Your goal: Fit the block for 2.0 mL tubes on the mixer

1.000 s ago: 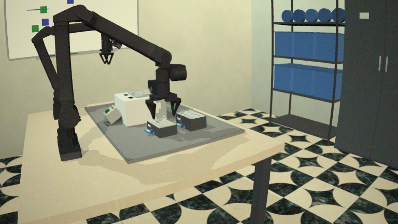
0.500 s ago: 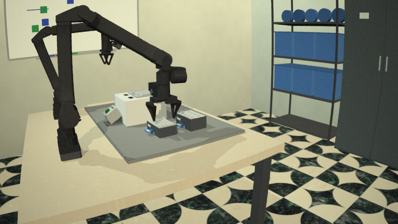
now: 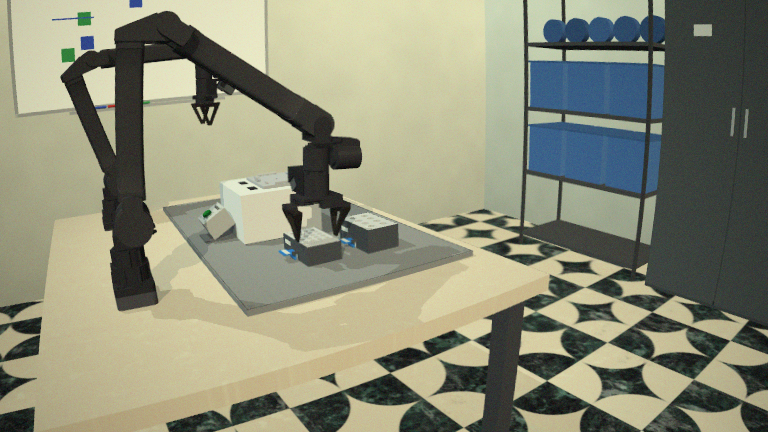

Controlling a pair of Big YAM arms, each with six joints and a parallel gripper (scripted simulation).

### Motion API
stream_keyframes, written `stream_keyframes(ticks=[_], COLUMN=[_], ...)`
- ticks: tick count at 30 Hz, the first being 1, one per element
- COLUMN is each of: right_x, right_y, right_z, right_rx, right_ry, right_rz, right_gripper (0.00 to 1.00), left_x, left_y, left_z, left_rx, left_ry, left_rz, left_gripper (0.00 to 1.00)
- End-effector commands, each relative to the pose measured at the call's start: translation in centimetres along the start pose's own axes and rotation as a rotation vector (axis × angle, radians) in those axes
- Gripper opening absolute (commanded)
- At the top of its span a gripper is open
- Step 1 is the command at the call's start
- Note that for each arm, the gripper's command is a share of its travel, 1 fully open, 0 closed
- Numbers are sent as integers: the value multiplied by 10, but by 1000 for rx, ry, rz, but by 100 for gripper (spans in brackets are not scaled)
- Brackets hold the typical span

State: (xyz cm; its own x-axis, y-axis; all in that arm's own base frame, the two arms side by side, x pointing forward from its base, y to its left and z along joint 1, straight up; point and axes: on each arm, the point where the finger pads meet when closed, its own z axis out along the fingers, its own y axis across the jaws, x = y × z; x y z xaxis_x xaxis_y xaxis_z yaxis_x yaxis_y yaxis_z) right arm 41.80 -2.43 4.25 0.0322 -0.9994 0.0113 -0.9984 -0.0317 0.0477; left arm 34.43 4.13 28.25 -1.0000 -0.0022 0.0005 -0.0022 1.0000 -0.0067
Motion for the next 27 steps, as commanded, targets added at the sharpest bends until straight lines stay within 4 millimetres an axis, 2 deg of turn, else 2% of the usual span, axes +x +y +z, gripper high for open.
stream_keyframes(ticks=[1, 8, 15, 20, 27], right_x=[-2, 3, 7, 7, 5], right_y=[-14, -24, -29, -21, -8], right_z=[-17, -38, -41, -24, -6], right_rx=[44, 85, 103, 69, 23], right_ry=[6, 10, 11, 7, 4], right_rz=[-11, -16, 13, 23, 20], right_gripper=[100, 100, 100, 100, 100], left_x=[-12, -13, -14, -16, -12], left_y=[3, 5, 4, -2, 2], left_z=[-19, -22, -24, -27, -22], left_rx=[-4, -5, -5, -5, -4], left_ry=[-42, -49, -54, -58, -46], left_rz=[-4, -11, -6, 12, -1], left_gripper=[100, 100, 100, 100, 100])
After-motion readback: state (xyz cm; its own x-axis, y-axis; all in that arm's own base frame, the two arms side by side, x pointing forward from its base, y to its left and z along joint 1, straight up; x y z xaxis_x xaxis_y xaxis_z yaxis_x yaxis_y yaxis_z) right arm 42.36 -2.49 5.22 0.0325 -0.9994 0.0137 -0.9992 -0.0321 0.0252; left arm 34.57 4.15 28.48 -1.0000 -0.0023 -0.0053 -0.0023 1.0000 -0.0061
